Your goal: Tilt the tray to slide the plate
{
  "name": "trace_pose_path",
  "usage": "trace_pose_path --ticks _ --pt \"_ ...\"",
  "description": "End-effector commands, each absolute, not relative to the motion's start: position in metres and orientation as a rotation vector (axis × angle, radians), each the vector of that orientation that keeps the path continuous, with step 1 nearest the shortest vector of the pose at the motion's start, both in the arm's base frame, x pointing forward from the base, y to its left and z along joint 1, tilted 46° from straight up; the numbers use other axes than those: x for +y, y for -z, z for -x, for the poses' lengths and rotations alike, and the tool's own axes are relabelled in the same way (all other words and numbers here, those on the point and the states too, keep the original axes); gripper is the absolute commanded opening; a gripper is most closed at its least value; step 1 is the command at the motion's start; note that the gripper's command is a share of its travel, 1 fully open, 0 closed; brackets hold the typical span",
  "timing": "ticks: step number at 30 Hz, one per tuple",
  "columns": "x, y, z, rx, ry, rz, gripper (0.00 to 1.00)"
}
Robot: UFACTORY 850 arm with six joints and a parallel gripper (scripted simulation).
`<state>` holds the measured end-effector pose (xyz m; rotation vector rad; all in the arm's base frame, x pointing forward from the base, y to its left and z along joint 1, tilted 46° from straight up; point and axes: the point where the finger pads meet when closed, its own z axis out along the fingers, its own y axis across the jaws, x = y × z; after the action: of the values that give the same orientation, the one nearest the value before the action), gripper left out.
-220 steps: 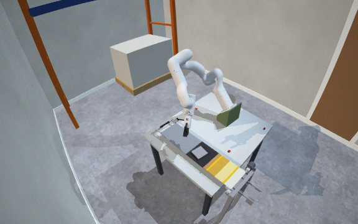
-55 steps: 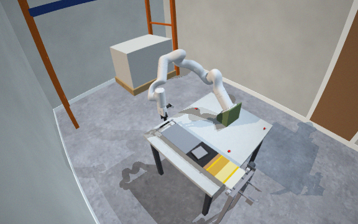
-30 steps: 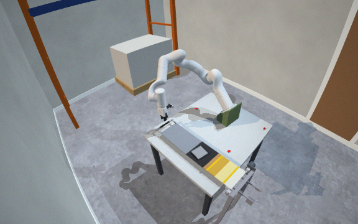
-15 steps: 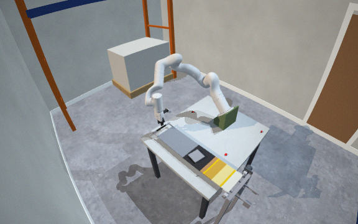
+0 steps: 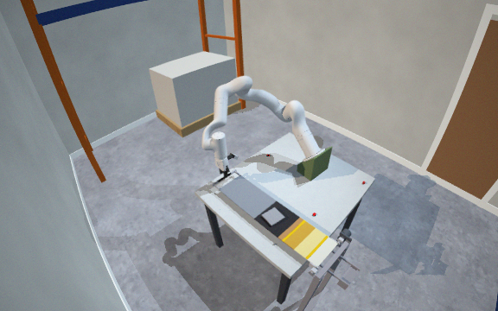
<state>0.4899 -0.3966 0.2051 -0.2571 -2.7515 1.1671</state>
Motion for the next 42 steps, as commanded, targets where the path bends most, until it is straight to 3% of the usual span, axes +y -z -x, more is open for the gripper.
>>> trace_pose_path --ticks 1,42 --pt "-0.4004 -0.2021 -0.4899 -2.753 -1.169 0.257 0.4" --pt "-0.4038 -0.1989 -0.4891 -2.753 -1.169 0.257 0.4"
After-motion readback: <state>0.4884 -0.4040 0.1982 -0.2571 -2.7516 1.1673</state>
